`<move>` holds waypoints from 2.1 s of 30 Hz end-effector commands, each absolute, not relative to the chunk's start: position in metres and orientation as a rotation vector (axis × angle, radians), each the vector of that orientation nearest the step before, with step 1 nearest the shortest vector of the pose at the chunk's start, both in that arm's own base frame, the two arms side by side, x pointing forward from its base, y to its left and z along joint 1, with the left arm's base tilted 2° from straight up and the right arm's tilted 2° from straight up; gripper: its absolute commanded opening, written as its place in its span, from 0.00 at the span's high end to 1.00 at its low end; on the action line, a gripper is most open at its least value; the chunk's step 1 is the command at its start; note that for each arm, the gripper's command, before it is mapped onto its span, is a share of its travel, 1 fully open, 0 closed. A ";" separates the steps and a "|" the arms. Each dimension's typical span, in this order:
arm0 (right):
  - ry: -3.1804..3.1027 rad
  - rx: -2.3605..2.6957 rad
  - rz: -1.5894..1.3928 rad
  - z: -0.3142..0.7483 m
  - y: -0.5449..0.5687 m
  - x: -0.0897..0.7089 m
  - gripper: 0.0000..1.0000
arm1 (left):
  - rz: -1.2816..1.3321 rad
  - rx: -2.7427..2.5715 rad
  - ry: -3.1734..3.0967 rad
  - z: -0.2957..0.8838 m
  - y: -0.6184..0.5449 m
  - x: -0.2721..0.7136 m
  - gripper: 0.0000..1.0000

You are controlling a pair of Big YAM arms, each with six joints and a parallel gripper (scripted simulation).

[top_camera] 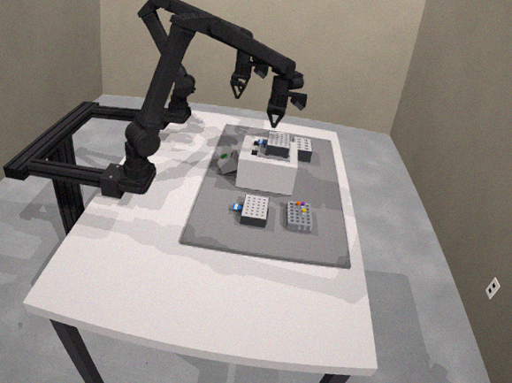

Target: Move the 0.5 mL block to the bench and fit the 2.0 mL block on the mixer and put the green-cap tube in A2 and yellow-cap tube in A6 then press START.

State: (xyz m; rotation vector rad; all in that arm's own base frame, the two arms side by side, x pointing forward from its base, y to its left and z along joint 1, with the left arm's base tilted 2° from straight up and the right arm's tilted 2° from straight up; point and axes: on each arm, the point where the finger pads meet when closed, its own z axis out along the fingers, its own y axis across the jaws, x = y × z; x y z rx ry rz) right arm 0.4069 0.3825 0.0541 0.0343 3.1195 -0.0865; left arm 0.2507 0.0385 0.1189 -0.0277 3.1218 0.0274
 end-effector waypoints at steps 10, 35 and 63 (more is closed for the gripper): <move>3.120 0.044 -0.090 0.037 0.384 0.417 0.91 | 0.030 -0.031 3.104 0.127 0.038 0.260 0.00; 3.128 0.043 -0.104 0.031 0.380 0.413 0.91 | 0.029 -0.031 3.106 0.126 0.038 0.260 0.00; 3.130 0.032 -0.107 0.020 0.379 0.413 0.91 | 0.037 -0.032 3.058 0.144 0.040 0.277 0.00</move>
